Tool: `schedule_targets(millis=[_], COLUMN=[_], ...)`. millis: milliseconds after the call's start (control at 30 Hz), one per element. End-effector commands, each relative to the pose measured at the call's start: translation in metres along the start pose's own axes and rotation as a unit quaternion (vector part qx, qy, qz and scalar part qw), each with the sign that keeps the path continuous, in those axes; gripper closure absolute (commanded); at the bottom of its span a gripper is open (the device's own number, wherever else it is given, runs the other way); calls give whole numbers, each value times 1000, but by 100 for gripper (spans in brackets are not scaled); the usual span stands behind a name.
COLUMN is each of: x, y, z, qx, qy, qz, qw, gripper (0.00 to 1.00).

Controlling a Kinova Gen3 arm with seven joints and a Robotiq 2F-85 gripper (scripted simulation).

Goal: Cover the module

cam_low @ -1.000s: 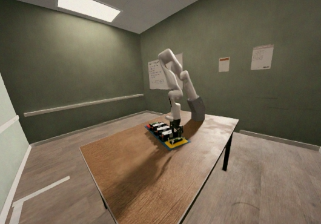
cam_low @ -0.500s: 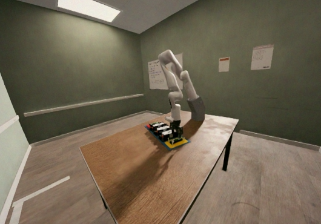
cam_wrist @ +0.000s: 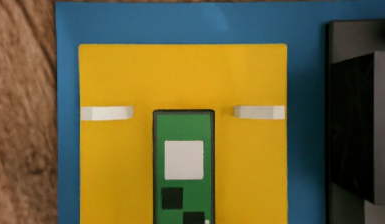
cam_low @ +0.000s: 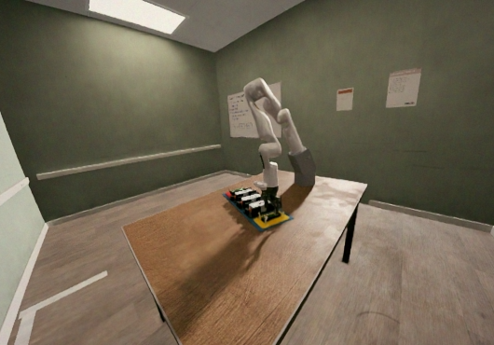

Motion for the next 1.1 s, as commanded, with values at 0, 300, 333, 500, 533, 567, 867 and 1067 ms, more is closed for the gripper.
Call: schedule_targets(millis=[0,300,333,500,533,567,867,1067], x=[2,8,8,10,11,12,18,20], y=[0,0,0,0,0,0,0,0], z=[-1,-1,-1,-1,-1,-1,-1,-1], qx=[0,0,0,0,0,0,0,0], qy=[1,1,1,1,1,1,1,1], qz=[1,1,1,1,1,1,1,1], qw=[1000,1000,1000,1000,1000,1000,1000,1000], gripper=[0,0,0,0,0,0,0,0])
Point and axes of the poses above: the point where the finger pads meet when closed, its own x axis out along the fingers, its own z axis across the jaws, y = z × x, the point moved 9 cm from there along -x, back along the fingers, and after that the axes turned 5 degrees about x, right-handed, at the moved point
